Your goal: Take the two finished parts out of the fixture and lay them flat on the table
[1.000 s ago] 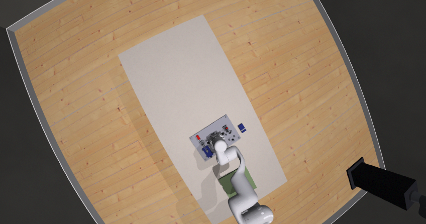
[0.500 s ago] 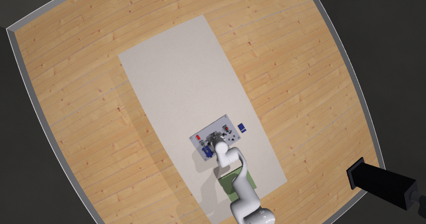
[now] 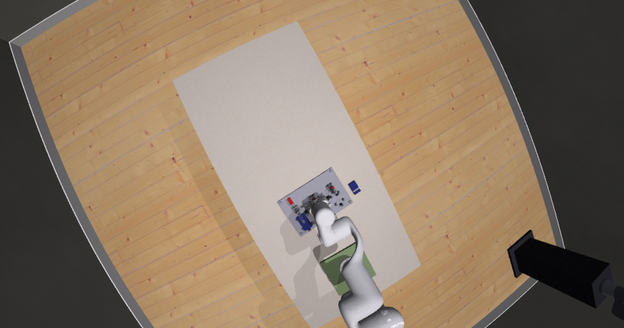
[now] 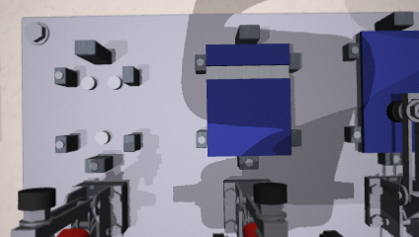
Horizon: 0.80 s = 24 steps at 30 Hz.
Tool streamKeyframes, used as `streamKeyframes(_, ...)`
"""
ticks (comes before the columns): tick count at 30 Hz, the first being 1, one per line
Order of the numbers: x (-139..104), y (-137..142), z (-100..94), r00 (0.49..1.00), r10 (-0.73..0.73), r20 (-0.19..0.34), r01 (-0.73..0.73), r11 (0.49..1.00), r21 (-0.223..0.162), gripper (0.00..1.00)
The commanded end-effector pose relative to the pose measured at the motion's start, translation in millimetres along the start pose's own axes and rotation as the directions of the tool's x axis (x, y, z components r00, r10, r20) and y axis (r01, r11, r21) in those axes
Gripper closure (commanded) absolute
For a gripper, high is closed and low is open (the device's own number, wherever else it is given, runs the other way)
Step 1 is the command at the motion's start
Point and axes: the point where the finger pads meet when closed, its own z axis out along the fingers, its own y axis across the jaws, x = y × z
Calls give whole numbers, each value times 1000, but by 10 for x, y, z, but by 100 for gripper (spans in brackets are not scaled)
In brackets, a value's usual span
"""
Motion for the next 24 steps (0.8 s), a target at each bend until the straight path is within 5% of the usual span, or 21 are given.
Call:
streamKeyframes(1, -14, -1, -20, 1000, 0, 5, 0, 1000, 0, 52)
streamKeyframes(5, -13, -1, -20, 1000, 0, 4, 0, 1000, 0, 52)
streamKeyframes(6, -13, -1, -19, 1000, 0, 4, 0, 1000, 0, 0)
streamKeyframes(24, -14, -1, 51, 1000, 0, 4, 0, 1000, 0, 0)
